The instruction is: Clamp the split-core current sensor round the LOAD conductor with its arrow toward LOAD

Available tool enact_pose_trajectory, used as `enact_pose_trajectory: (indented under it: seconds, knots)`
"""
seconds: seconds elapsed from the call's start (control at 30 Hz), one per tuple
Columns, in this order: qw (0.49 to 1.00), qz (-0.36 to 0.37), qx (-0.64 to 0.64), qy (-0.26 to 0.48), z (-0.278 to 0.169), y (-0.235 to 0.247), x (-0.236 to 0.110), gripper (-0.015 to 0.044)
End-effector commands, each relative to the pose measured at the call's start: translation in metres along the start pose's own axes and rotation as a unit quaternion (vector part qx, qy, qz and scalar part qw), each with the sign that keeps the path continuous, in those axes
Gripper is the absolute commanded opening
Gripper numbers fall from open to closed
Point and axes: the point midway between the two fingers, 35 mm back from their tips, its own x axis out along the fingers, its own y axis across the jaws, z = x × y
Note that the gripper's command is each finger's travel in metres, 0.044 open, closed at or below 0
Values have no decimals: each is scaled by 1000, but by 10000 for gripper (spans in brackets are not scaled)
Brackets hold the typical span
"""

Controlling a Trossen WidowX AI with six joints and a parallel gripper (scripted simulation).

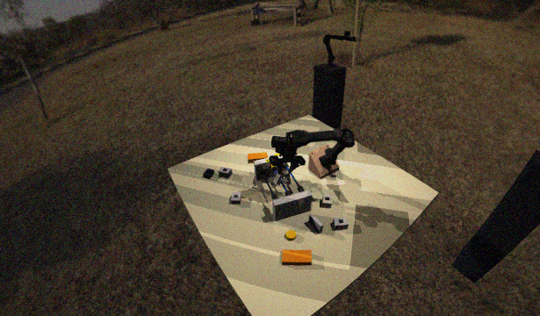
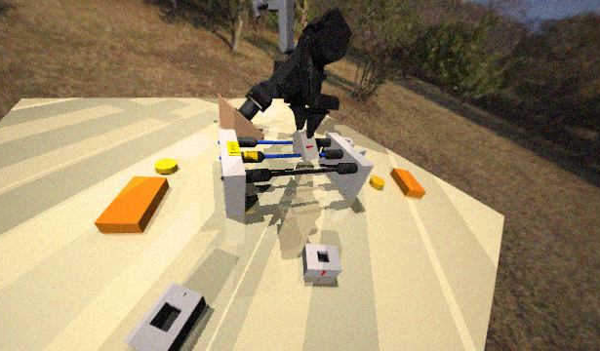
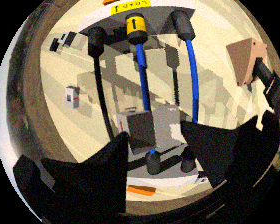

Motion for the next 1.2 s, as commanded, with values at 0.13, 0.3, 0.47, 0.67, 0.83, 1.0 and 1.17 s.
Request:
enact_pose_trajectory:
  seconds: [0.13,0.3,0.47,0.67,0.83,1.0,1.17]
  knots:
    - [1000,-1,5,3,1,-1,14,0]
    - [1000,-1,5,3,1,-1,22,0]
    - [1000,-1,5,4,0,-2,30,0]
    - [1000,0,0,1,-1,-1,26,0]
    - [1000,0,0,1,-1,-1,26,0]
    - [1000,0,0,1,-1,-1,26,0]
    - [1000,0,0,1,-1,-1,26,0]
